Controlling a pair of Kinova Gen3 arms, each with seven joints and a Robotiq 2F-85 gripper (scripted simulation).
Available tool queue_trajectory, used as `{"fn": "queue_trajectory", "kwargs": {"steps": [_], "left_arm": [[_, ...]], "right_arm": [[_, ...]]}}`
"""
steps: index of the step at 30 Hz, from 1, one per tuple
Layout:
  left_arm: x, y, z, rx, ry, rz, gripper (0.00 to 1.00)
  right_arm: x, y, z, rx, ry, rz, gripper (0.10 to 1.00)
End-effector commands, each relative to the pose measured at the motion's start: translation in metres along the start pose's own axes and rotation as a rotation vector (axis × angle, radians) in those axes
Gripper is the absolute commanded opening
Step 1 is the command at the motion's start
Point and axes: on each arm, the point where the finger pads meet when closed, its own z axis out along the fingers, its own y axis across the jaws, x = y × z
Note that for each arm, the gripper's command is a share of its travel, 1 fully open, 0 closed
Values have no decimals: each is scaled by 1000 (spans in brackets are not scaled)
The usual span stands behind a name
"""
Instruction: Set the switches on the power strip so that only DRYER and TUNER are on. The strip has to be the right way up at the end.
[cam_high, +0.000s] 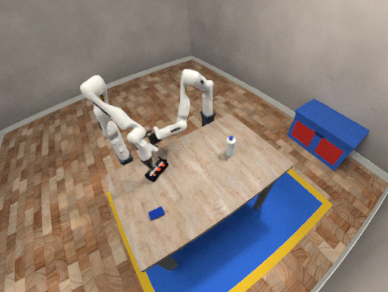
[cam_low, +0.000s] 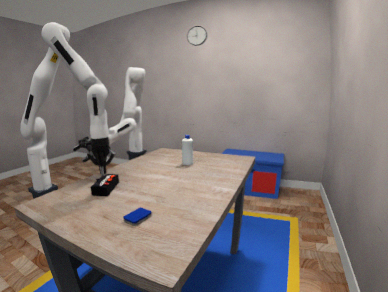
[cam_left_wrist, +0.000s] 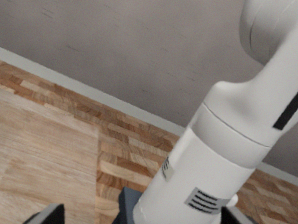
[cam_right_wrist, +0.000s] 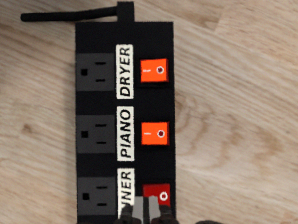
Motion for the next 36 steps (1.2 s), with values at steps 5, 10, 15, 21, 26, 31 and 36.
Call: {"fn": "queue_trajectory", "kwargs": {"steps": [5, 10, 15, 21, 26, 31, 36], "left_arm": [[1, 0, 0, 0, 2, 2, 1000], [1, 0, 0, 0, 2, 2, 1000], [1, 0, 0, 0, 2, 2, 1000], [1, 0, 0, 0, 2, 2, 1000], [1, 0, 0, 0, 2, 2, 1000], [1, 0, 0, 0, 2, 2, 1000], [1, 0, 0, 0, 2, 2, 1000]], "right_arm": [[0, -2, 13, 4, -4, -3, 99], [0, -2, 17, 4, -4, -3, 99], [0, -2, 22, 4, -5, -3, 99], [0, -2, 27, 4, -5, -3, 99], [0, -2, 28, 4, -5, -3, 99], [0, -1, 29, 3, -5, -3, 99], [0, -1, 29, 1, -5, -3, 99]]}}
